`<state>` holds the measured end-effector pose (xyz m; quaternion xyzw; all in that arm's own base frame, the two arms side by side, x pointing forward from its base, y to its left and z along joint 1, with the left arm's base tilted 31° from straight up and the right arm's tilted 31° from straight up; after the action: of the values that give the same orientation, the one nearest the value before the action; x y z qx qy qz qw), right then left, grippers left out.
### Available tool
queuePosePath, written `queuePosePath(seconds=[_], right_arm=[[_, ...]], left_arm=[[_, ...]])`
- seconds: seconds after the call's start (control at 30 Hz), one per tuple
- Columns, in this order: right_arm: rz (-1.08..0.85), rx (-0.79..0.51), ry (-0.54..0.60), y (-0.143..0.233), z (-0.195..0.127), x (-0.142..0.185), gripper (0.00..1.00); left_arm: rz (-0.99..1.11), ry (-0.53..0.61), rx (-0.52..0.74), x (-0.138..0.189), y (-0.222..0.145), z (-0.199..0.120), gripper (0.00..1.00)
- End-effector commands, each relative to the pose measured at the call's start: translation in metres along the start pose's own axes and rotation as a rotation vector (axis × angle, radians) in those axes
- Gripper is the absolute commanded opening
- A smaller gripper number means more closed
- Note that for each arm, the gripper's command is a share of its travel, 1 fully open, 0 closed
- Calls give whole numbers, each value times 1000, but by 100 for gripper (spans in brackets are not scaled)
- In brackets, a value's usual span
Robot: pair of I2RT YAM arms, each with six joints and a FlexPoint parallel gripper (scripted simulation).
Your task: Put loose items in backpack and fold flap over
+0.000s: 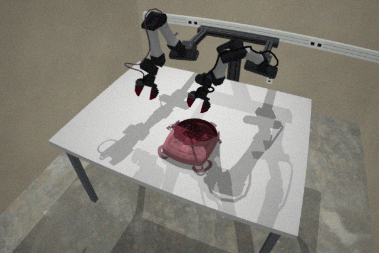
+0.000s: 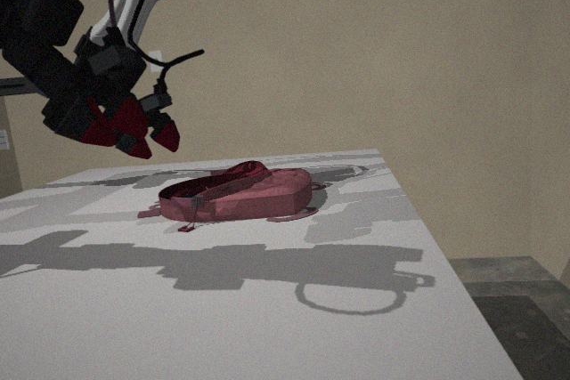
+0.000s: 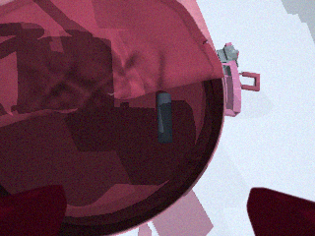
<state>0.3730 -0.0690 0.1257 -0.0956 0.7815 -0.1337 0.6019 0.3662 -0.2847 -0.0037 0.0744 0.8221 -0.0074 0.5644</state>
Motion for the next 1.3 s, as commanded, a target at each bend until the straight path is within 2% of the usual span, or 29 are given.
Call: queuePosePath(seconds=[0.0, 0.23, 0.3, 0.8, 0.87, 1.27], right_arm=[[-6, -2, -9, -1, 0, -3, 90], [-6, -2, -9, -1, 0, -3, 90], [-6, -2, -9, -1, 0, -3, 90], [-6, -2, -9, -1, 0, -3, 90], [-6, -2, -9, -1, 0, -3, 90], [-6, -2, -9, -1, 0, -3, 90]], left_arm=[[-47, -61, 15, -28, 18, -5, 90], [-40, -61, 15, -27, 64, -12, 90], [-40, -61, 15, -27, 64, -12, 90], [-24, -61, 12, -25, 163, -27, 90], [-24, -61, 12, -25, 163, -27, 90], [-6, -58, 9, -23, 243, -40, 90]])
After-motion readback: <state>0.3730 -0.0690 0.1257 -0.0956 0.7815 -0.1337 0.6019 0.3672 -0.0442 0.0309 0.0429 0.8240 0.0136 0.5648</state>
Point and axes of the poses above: on each arm, the point where the finger pads meet when closed, its own z axis out along the fingers, its own y axis across the jaws, x = y × z, the point moved 3 cm from there along -z, back along the fingers, and after that the axes turned 12 degrees about -z, right-handed, at the moved point
